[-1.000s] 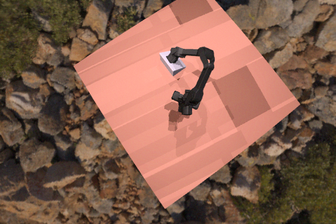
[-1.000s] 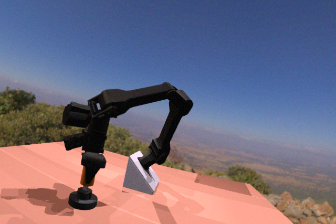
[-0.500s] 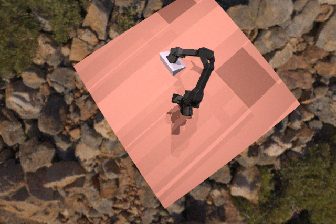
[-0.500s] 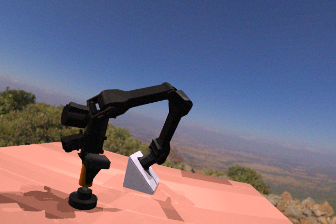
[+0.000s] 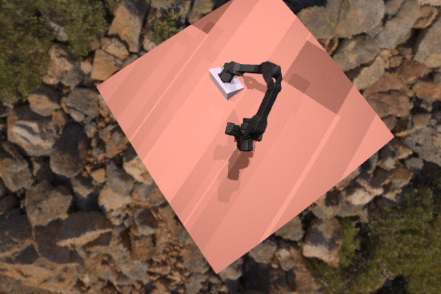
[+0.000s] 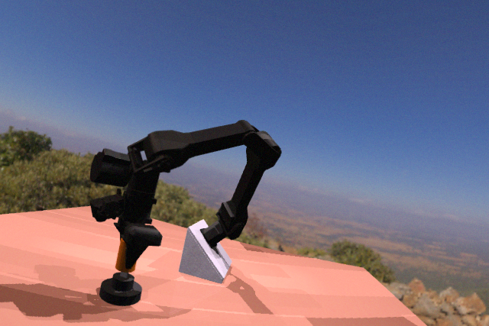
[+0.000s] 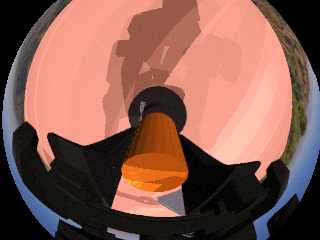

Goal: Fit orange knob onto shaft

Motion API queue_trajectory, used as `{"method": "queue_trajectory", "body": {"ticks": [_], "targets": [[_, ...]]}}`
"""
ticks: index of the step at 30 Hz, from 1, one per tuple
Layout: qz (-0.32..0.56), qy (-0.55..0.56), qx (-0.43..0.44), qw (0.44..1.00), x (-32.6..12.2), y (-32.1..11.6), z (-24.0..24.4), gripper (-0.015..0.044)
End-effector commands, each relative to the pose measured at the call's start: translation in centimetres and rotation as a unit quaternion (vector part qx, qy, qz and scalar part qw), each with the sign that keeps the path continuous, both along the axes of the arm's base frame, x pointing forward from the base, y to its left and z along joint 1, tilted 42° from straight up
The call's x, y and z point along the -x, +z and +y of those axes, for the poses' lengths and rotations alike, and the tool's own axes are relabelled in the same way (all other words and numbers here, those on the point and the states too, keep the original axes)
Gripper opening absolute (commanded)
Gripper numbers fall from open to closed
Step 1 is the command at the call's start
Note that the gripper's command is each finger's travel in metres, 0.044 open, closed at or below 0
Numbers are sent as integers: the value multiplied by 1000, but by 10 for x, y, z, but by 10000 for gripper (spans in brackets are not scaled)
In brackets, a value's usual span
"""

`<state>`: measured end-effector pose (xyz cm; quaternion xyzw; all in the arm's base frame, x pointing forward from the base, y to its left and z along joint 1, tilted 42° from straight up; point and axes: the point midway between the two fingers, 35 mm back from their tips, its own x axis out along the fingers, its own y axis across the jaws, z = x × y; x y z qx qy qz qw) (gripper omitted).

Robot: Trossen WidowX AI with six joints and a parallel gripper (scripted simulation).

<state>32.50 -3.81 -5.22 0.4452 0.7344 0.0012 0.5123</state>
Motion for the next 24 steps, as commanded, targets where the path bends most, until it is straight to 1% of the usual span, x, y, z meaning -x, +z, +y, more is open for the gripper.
{"method": "queue_trajectory", "body": {"ticks": [1, 10, 12, 17, 24], "targets": [[-1, 2, -2, 1000, 4, 0, 1, 0], [-1, 2, -2, 1000, 3, 4, -3, 0], [-9, 11, -3, 1000, 3, 4, -3, 0], [-66, 76, -10, 995, 2, 3, -3, 0], [-70, 80, -10, 994, -2, 1, -2, 0]]}}
